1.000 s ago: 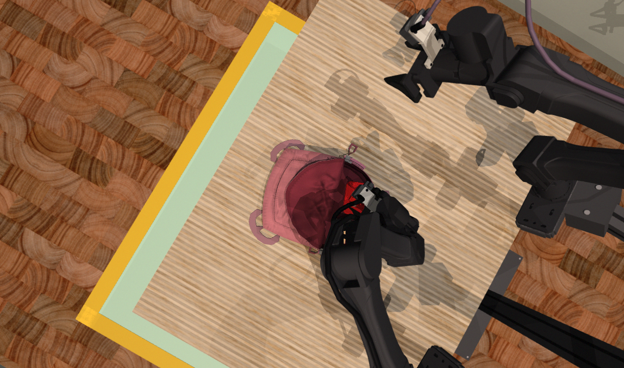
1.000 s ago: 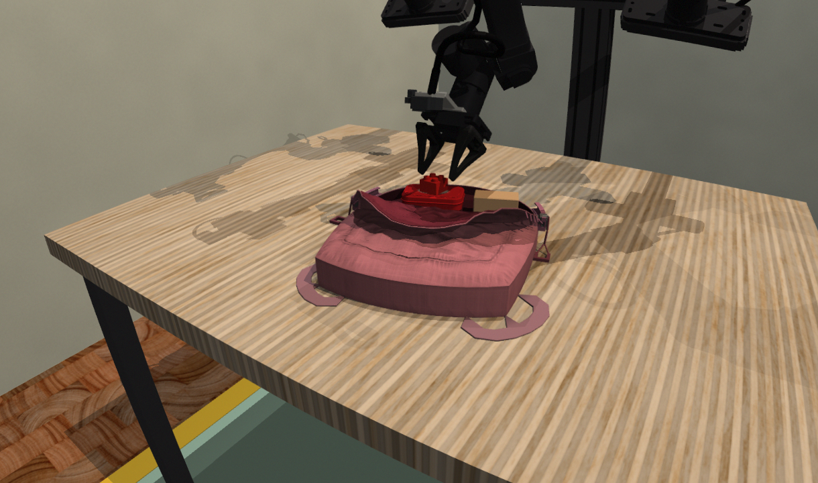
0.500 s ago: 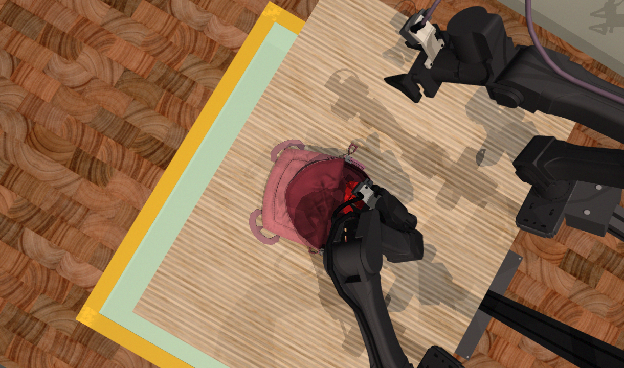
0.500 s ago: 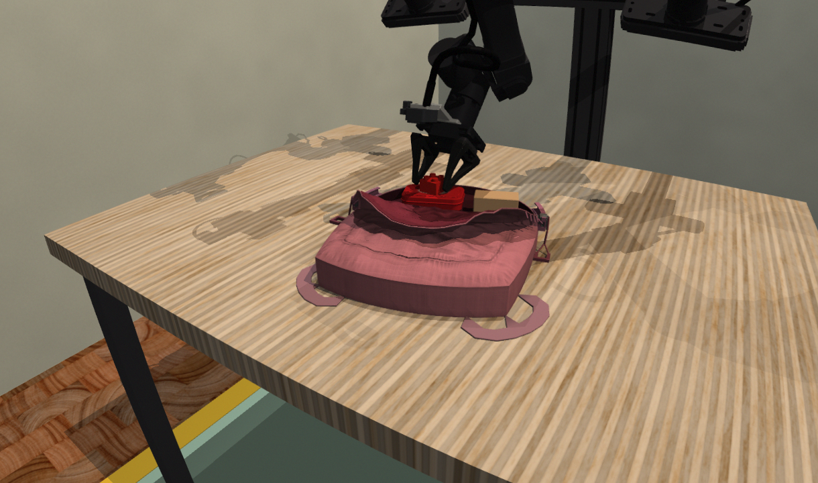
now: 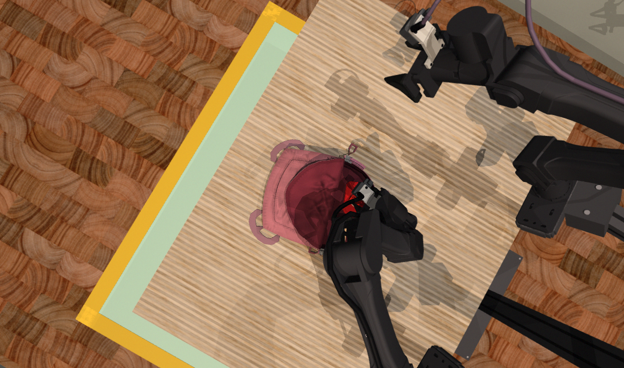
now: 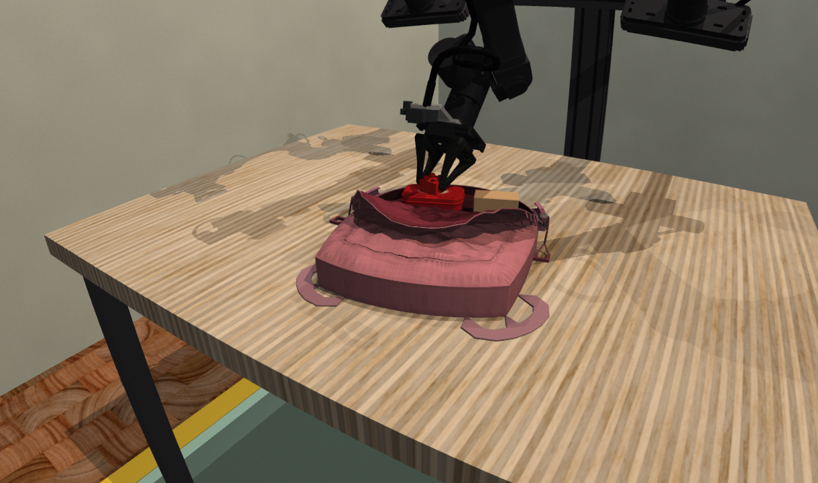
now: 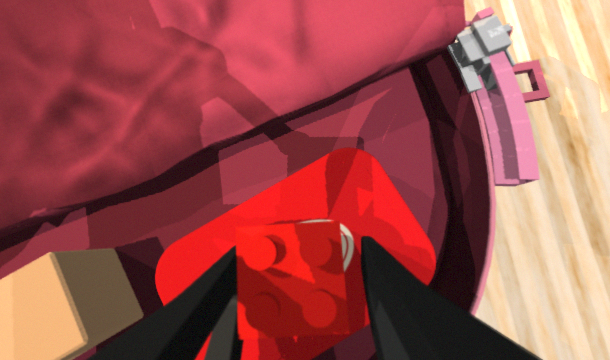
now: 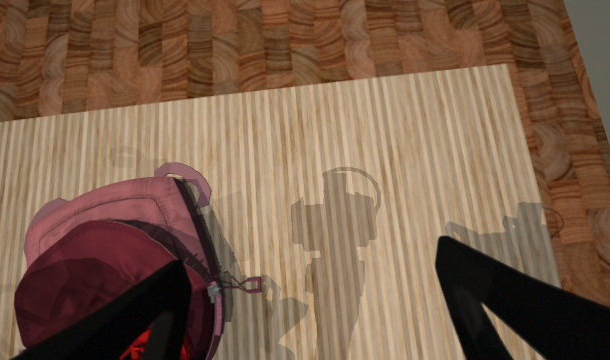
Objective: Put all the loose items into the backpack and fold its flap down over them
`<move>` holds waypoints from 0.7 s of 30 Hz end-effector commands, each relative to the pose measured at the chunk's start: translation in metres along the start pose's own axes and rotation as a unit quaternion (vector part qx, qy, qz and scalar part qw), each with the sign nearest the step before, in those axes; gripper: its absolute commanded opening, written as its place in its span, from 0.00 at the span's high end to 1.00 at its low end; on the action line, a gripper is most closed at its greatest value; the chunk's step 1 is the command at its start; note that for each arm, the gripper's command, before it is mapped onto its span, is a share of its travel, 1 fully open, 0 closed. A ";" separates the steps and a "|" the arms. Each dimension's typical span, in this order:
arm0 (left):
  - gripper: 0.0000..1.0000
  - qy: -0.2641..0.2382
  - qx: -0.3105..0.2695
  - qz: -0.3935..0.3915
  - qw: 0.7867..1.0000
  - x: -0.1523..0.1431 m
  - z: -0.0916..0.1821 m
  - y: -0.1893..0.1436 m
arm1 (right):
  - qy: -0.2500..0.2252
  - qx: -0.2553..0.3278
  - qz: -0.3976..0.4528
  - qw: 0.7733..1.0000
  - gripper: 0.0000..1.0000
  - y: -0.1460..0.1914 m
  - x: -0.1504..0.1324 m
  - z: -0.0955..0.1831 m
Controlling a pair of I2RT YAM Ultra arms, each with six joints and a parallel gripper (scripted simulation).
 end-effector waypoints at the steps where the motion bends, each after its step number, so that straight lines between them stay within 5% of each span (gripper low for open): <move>1: 0.58 -0.003 -0.010 -0.007 1.000 0.002 0.005 -0.013 | -0.026 0.005 0.005 1.000 0.10 0.005 0.020 0.004; 2: 0.66 -0.003 -0.010 -0.006 1.000 0.003 0.005 -0.013 | -0.026 0.005 0.005 1.000 0.10 0.005 0.020 0.004; 7: 0.66 -0.005 -0.007 0.000 1.000 0.005 0.004 -0.007 | -0.026 0.005 0.005 1.000 0.10 0.005 0.020 0.004; 8: 0.75 -0.005 -0.007 0.000 1.000 0.005 0.004 -0.007 | -0.026 0.005 0.005 1.000 0.10 0.005 0.020 0.004; 21: 0.75 -0.005 -0.007 0.000 1.000 0.006 0.005 -0.008 | -0.026 0.005 0.005 1.000 0.10 0.005 0.020 0.004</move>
Point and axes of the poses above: on each arm, the point where the finger pads meet when closed, its own z axis back along the fingers, its own y axis across the jaws, x = y × z, the point moved 8 cm from there along z, back along the fingers, and after that the axes turned 14 degrees about -z, right-handed, at the moved point
